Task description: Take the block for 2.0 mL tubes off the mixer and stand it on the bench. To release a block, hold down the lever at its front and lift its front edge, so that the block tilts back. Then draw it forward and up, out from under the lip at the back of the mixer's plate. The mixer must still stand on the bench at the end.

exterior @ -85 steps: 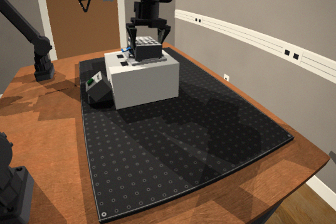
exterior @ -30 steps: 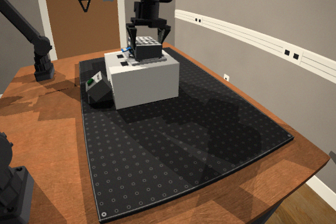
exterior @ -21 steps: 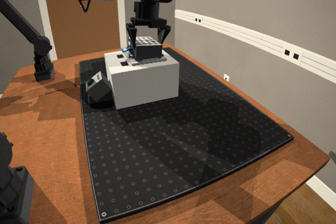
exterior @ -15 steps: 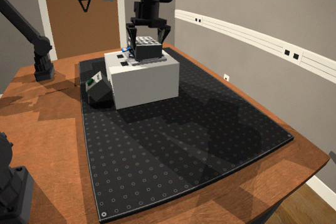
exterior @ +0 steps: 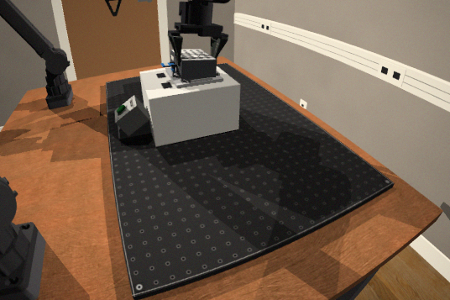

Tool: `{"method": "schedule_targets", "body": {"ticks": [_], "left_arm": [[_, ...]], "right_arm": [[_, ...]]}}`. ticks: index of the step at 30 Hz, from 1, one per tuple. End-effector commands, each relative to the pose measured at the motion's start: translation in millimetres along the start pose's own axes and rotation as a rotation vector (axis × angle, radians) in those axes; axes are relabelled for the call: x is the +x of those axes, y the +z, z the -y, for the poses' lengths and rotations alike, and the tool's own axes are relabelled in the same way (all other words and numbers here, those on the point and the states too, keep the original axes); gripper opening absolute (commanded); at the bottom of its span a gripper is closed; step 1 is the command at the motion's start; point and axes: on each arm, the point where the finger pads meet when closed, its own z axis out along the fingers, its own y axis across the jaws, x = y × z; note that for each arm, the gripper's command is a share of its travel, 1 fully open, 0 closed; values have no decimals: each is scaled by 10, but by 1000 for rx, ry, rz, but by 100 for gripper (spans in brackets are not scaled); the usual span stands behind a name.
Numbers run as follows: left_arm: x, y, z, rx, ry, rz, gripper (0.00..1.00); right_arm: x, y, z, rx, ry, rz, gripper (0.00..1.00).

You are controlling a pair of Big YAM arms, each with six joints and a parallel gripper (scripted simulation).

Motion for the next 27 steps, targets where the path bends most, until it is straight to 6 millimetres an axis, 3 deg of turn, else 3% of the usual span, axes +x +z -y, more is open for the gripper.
{"method": "schedule_targets", "body": {"ticks": [1, 27], "left_arm": [[-127, -221, -37, -6, 1, 48, 0], [8, 23, -13, 2, 2, -15, 0]], "right_arm": [[-173, -678, 99, 118, -33, 92, 0], [-221, -790, 188, 158, -1, 111, 0]]}}
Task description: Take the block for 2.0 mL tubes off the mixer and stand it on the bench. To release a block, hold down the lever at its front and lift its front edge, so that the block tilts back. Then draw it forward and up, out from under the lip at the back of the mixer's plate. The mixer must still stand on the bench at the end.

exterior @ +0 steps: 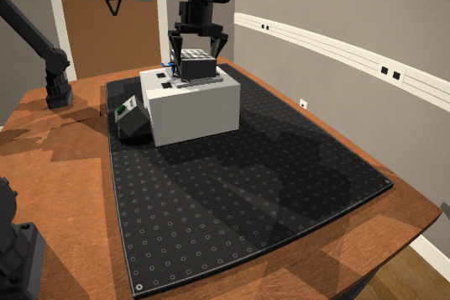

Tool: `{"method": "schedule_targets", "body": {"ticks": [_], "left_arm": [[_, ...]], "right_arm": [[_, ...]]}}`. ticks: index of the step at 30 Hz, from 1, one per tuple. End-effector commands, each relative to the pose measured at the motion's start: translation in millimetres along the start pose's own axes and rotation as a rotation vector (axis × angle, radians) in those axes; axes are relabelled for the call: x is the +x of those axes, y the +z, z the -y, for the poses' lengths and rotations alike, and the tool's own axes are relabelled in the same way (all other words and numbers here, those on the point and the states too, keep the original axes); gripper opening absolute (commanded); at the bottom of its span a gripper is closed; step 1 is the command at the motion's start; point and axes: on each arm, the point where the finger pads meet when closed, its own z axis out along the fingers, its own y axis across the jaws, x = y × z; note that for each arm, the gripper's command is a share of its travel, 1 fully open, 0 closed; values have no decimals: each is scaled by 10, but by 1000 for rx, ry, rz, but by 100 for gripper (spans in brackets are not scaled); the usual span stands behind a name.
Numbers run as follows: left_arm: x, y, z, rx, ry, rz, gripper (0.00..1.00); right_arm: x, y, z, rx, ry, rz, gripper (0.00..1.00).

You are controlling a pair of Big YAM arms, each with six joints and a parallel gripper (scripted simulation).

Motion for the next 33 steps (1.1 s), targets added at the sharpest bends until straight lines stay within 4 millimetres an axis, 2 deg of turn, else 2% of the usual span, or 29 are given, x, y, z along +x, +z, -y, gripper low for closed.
{"method": "schedule_targets", "body": {"ticks": [1, 16, 33], "left_arm": [[15, 36, -12, 3, 3, -19, 0], [-81, -140, -28, -5, 2, 27, 0], [-109, -200, -32, -7, 2, 42, 0]], "right_arm": [[-220, -795, 191, 158, -1, 109, 0], [-198, -798, 169, 147, 1, 100, 0], [-192, -790, 170, 145, 1, 98, 0]]}}
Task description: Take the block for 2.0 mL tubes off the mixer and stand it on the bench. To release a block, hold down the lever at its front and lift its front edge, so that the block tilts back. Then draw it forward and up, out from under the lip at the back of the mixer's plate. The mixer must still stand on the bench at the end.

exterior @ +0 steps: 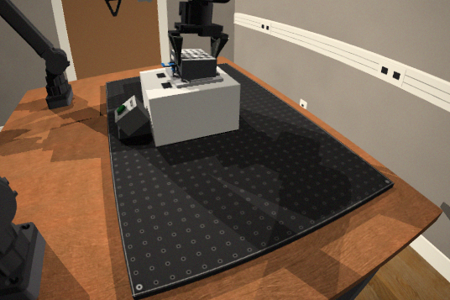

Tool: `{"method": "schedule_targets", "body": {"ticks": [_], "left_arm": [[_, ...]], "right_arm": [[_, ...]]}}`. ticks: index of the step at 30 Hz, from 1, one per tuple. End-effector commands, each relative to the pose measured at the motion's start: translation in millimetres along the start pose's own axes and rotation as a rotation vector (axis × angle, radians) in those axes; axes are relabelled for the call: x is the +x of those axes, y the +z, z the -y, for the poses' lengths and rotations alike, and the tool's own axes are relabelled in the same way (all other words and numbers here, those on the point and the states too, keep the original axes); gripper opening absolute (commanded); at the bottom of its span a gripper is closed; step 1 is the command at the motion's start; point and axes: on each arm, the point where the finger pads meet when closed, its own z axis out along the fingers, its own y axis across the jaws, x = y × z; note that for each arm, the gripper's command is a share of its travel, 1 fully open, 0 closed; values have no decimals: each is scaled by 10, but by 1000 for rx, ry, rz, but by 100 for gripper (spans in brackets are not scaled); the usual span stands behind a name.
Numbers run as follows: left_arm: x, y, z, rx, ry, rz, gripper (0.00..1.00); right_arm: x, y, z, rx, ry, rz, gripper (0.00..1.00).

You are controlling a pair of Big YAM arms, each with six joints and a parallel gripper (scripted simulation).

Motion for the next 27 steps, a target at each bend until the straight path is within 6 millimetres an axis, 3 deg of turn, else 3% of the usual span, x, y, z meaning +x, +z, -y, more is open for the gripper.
{"method": "schedule_targets", "body": {"ticks": [1, 27], "left_arm": [[-118, -219, -34, -8, 2, 47, 0], [9, 5, -12, 0, 3, -11, 0]], "right_arm": [[-190, -788, 166, 142, 1, 97, 0], [-181, -776, 166, 138, 1, 93, 0]]}}
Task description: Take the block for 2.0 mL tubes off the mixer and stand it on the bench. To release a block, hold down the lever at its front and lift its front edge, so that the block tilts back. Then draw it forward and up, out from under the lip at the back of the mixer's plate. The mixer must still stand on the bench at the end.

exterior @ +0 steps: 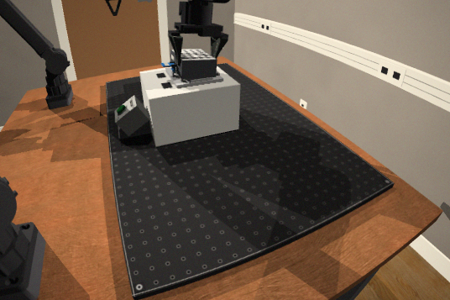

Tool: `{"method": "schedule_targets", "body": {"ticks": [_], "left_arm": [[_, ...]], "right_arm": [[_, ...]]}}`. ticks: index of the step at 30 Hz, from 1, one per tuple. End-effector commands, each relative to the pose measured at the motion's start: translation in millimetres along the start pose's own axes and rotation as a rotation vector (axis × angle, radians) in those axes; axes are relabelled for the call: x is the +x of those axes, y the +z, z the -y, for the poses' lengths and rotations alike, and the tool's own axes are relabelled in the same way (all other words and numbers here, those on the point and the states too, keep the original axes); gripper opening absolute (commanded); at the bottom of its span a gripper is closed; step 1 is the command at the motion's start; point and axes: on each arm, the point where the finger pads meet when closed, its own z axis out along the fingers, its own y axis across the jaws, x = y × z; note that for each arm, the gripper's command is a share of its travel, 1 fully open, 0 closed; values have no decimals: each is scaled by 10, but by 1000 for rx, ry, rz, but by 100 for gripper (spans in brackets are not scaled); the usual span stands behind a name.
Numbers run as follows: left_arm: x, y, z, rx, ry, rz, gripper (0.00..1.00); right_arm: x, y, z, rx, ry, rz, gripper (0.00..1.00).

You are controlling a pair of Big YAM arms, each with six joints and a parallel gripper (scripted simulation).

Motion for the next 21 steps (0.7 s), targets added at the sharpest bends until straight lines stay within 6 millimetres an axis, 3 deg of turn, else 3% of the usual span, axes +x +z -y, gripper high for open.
{"method": "schedule_targets", "body": {"ticks": [1, 21], "left_arm": [[20, 23, -10, 0, 3, -16, 0], [-75, -154, -25, -7, 3, 30, 0]], "right_arm": [[-181, -775, 166, 138, 1, 93, 0], [-175, -767, 166, 135, 1, 91, 0]]}}
